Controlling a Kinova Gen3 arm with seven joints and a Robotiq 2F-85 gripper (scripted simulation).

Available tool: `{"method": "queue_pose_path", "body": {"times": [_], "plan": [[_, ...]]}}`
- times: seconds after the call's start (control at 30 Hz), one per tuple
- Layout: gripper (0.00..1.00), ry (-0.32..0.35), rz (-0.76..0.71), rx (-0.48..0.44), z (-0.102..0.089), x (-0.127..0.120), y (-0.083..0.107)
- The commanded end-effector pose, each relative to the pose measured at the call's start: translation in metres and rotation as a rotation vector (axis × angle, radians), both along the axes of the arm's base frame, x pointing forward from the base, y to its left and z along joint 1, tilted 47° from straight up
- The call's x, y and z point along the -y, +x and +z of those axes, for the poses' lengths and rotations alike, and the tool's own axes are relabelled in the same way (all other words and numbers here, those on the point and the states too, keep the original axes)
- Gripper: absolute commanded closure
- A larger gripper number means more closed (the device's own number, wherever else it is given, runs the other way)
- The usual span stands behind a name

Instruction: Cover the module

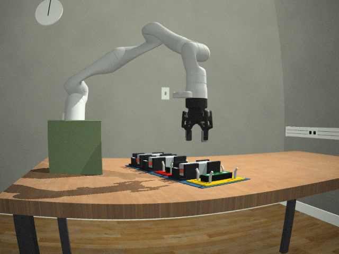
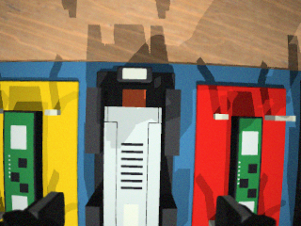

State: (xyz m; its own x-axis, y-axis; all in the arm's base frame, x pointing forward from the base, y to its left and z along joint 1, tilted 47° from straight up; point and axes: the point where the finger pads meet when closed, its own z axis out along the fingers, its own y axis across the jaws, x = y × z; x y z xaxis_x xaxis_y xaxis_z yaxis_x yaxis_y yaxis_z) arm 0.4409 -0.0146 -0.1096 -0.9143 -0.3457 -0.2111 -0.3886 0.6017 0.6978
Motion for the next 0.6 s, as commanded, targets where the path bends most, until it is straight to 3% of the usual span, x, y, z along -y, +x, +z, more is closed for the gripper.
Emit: {"method": "queue_pose_path", "body": {"times": [0.0, 0.57], "plan": [[0.0, -0.001, -0.001, 0.001, 0.0002, 0.0012, 0.0008], [0.0, -0.001, -0.001, 0.001, -0.0029, 0.0033, 0.0024]]}}
